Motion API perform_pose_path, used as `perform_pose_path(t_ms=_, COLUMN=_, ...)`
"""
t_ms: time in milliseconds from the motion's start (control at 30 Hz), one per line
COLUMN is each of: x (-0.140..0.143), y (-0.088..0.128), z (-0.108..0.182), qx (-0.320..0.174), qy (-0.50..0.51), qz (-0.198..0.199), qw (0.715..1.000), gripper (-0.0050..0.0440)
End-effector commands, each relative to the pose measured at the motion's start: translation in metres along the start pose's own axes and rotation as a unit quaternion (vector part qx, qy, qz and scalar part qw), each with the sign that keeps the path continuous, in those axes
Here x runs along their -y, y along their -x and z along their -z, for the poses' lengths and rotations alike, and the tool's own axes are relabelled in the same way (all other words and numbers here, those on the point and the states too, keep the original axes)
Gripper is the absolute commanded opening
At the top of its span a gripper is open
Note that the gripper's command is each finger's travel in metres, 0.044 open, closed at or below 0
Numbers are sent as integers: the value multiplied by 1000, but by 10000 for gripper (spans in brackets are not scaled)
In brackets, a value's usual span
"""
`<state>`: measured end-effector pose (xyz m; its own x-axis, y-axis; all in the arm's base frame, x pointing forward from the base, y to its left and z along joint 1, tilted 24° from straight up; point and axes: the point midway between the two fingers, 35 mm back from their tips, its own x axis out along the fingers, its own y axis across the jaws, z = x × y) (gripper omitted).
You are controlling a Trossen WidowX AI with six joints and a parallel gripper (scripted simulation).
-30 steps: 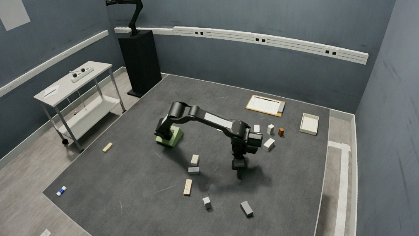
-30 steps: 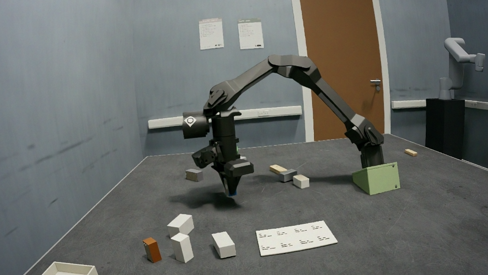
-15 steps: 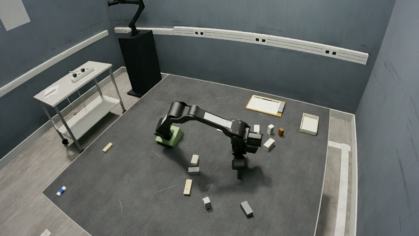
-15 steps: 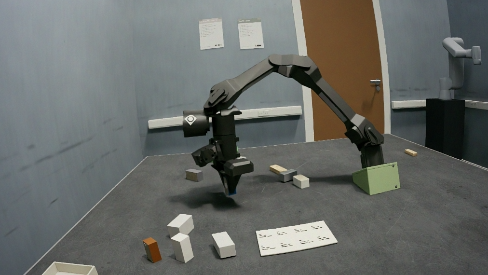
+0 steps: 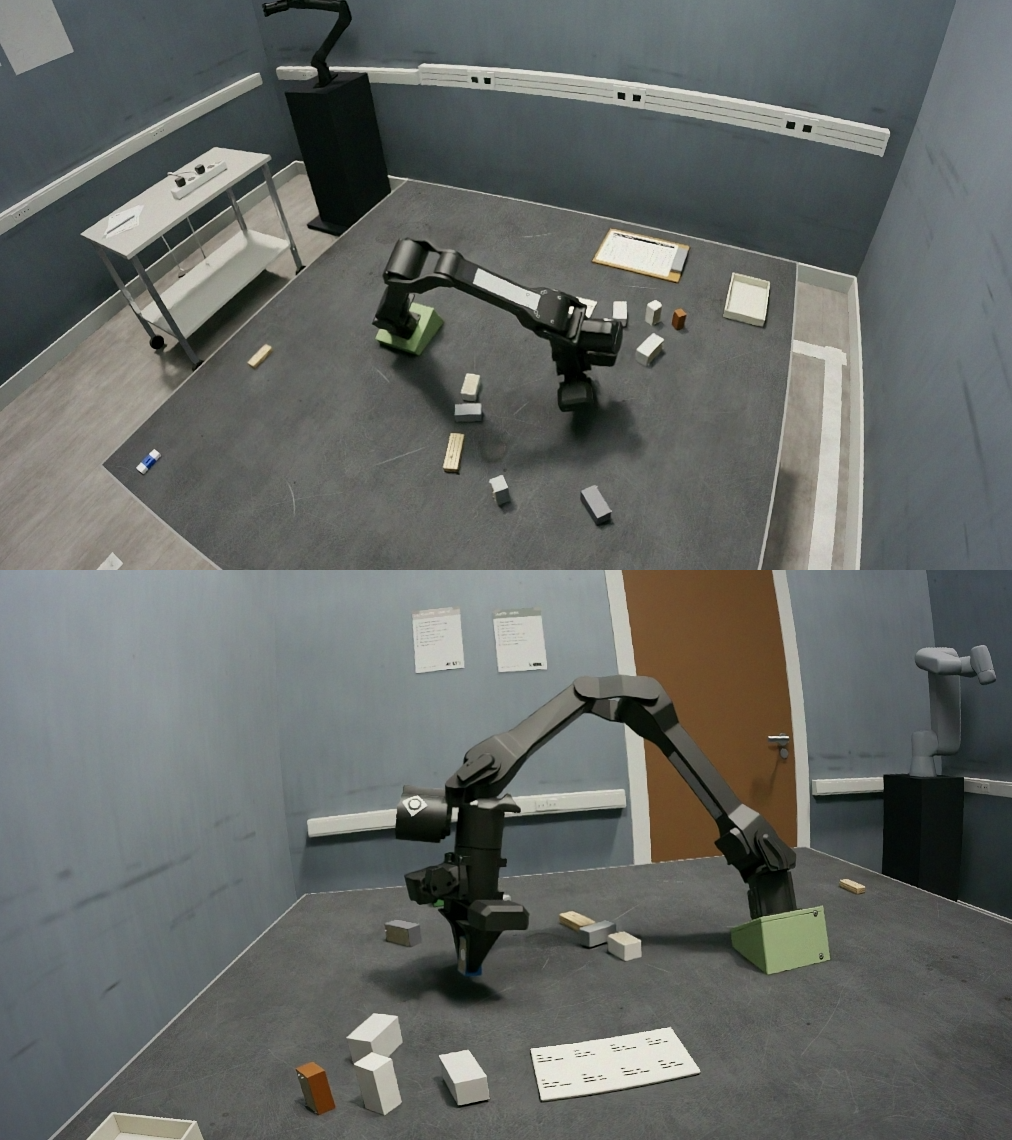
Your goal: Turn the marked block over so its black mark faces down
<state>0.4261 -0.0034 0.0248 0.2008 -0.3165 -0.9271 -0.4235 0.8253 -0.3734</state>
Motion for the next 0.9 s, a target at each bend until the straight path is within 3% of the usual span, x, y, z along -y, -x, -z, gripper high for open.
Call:
perform_pose_path(t_ms=0, x=7, y=11, z=-4, qx=71, qy=-5, qz=7, qw=997, gripper=-50)
perform_pose_path(t_ms=267, x=6, y=9, z=-10, qx=189, qy=-3, qz=8, qw=982, gripper=-50)
perform_pose_path(t_ms=333, x=6, y=9, z=-10, qx=189, qy=-3, qz=8, qw=982, gripper=-50)
perform_pose_path(t_ms=533, x=6, y=8, z=-14, qx=255, qy=-2, qz=8, qw=967, gripper=-50)
perform_pose_path(t_ms=867, x=6, y=7, z=-14, qx=280, qy=-1, qz=9, qw=960, gripper=-50)
